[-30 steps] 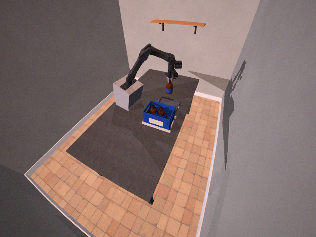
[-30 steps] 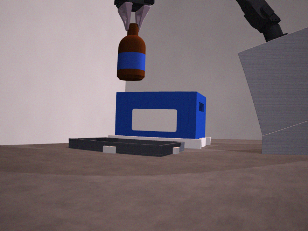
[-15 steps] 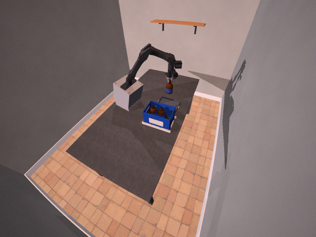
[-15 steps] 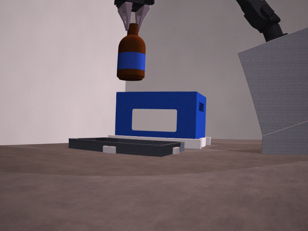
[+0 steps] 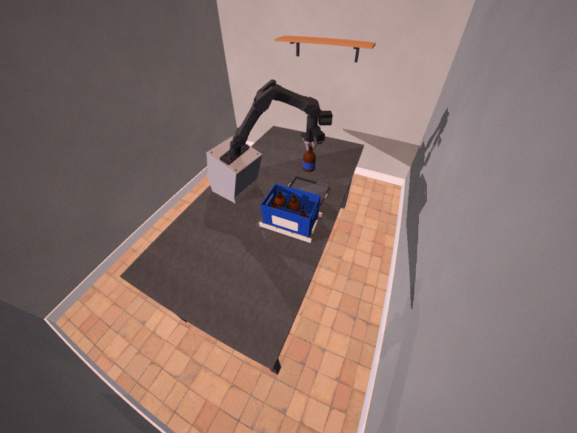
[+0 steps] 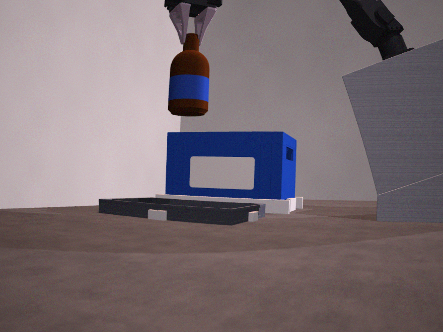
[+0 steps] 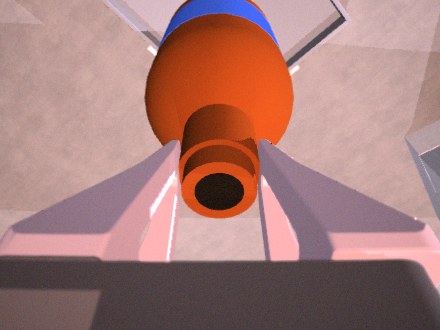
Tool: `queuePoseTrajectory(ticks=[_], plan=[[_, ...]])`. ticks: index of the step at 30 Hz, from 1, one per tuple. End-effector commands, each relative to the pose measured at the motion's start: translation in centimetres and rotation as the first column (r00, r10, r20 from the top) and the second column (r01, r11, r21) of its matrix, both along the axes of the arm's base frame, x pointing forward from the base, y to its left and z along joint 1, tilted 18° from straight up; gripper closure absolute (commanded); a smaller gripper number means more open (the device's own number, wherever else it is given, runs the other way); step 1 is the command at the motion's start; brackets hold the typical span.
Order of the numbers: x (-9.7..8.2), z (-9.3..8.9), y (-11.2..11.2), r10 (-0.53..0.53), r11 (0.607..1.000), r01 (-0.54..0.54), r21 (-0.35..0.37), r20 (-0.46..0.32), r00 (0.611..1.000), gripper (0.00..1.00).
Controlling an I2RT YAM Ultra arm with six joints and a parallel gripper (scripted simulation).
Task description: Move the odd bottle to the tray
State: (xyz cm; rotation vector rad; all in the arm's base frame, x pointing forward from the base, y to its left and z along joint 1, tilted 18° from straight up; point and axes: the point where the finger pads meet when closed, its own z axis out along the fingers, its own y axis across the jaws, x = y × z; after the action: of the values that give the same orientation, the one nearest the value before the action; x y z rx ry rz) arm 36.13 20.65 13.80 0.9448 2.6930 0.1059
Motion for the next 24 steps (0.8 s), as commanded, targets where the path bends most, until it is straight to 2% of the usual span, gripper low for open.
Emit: queuePoseTrajectory(ticks=[1,24], plan=[[-0.11,1.76,0.72,0.013,1.000,-0.014,0.019,0.048,0.999,1.00],[0.00,1.42,0.76,0.015,1.000,-0.016,0.020,0.049,0.999,1.00]])
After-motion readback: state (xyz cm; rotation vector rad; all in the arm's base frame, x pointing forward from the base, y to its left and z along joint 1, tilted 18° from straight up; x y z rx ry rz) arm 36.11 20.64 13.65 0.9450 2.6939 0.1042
